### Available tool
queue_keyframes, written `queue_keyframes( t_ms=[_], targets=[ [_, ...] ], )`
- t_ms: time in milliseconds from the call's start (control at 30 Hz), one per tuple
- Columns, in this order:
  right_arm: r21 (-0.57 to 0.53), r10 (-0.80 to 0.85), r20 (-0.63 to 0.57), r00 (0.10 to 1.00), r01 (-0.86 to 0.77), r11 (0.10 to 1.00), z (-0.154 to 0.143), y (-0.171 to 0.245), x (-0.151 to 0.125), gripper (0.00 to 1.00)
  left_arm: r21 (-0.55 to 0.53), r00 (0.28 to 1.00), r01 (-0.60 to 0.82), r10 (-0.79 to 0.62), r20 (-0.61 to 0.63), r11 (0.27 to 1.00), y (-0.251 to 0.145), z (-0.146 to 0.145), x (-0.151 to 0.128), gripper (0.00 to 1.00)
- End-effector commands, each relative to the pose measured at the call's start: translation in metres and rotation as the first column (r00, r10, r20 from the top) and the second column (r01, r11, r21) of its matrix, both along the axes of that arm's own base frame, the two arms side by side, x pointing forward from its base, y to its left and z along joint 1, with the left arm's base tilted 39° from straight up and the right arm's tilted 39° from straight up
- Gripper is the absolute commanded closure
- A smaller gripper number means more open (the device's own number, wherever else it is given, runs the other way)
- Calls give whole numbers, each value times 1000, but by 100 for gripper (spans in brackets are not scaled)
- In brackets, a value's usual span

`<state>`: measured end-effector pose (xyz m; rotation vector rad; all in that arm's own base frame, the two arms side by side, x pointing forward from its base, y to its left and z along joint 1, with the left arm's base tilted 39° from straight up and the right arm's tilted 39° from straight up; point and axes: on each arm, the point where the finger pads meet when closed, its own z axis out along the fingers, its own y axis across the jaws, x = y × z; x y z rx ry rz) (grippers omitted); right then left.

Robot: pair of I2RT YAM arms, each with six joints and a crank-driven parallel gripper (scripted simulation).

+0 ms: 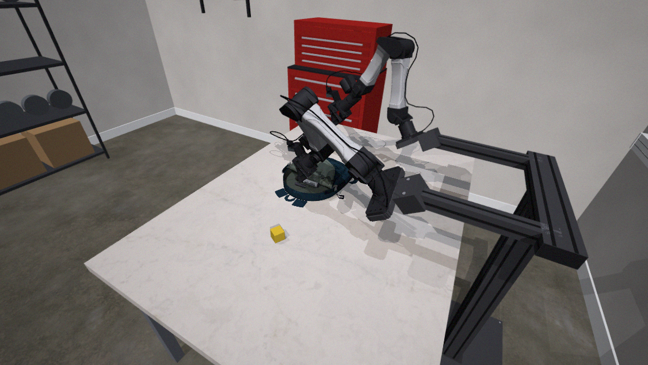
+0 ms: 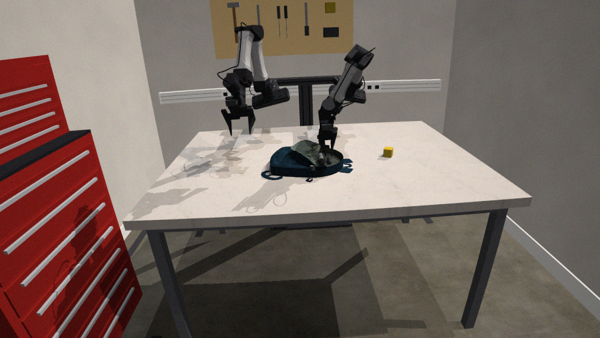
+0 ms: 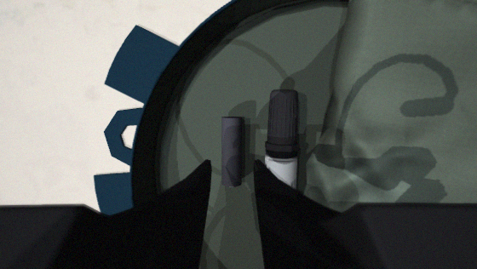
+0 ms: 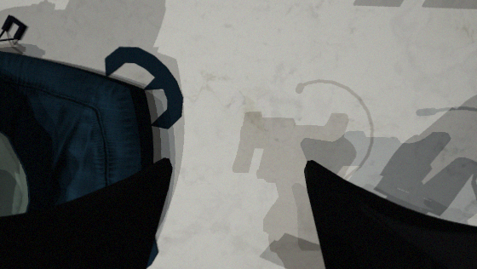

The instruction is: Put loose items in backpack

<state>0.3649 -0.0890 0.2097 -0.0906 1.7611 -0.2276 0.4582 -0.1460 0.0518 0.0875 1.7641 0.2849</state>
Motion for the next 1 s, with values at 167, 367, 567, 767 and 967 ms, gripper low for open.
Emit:
queue_keyframes(
  t_ms=[167, 367, 567, 767, 967],
  targets=[
    [-6, 4, 18, 1000, -4, 1000, 7, 1, 1, 10, -29, 999, 18, -17, 44, 999, -12, 22, 0, 70],
    [-6, 4, 18, 1000, -4, 1000, 7, 1, 1, 10, -29, 999, 18, -17, 44, 999, -12, 22, 0, 70],
    [-6, 4, 18, 1000, -4, 1000, 7, 1, 1, 10, -29, 999, 19, -17, 44, 999, -12, 22, 0, 24],
    [-6, 4, 18, 1000, -4, 1000, 7, 1, 1, 10, -31, 999, 20, -18, 49, 999, -14, 25, 2, 24],
    [-6, 4, 18, 1000, -4, 1000, 7, 1, 1, 10, -31, 999, 20, -19, 48, 999, -14, 26, 4, 24]
  ],
)
